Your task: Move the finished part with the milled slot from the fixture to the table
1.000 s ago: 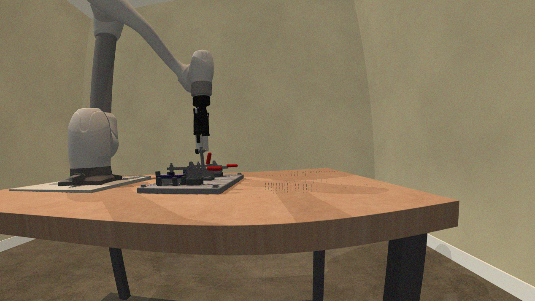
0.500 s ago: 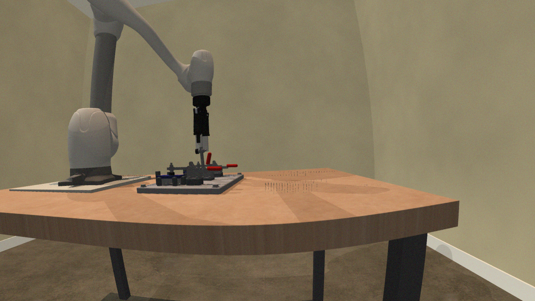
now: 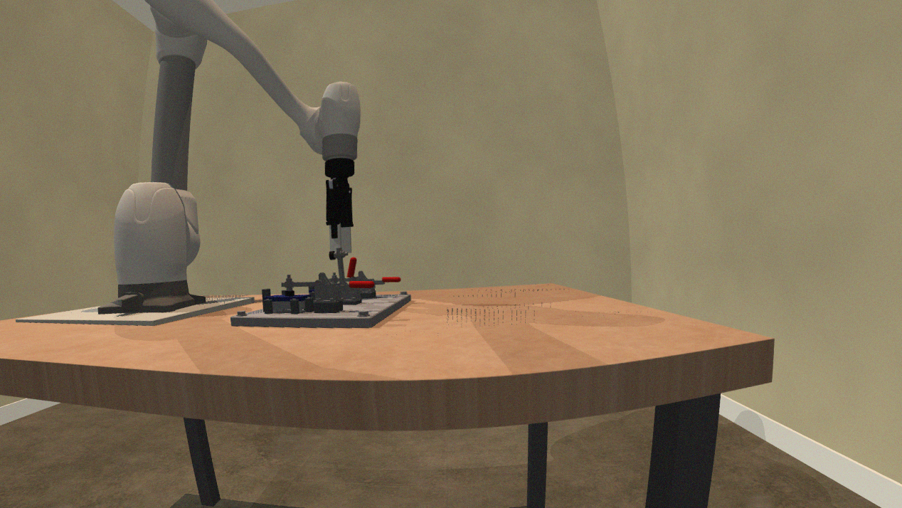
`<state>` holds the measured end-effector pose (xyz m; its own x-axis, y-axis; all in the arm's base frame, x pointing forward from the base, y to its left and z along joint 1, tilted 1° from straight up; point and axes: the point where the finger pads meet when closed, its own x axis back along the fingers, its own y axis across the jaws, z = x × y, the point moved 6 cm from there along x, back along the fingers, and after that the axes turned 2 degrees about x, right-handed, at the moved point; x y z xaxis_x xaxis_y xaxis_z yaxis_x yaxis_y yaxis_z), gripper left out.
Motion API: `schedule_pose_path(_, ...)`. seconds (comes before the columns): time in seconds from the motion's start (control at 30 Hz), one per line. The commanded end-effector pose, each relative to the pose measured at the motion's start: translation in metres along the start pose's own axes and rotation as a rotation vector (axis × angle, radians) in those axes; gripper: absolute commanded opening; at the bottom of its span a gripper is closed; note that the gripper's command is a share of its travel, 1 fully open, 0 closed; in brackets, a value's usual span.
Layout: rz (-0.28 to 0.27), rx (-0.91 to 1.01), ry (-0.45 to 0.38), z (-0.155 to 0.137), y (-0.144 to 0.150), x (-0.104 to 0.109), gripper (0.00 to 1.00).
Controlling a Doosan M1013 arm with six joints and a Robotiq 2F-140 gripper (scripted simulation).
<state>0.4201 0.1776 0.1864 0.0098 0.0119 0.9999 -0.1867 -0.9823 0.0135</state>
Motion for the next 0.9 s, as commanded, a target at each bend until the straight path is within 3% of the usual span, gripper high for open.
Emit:
schedule_pose_path(0.0, 0.0, 0.0, 0.0, 0.0, 0.0, 0.005, 0.47)
schedule_pose_path(0.87, 0.0, 0.0, 0.0, 0.0, 0.0, 0.066, 0.47)
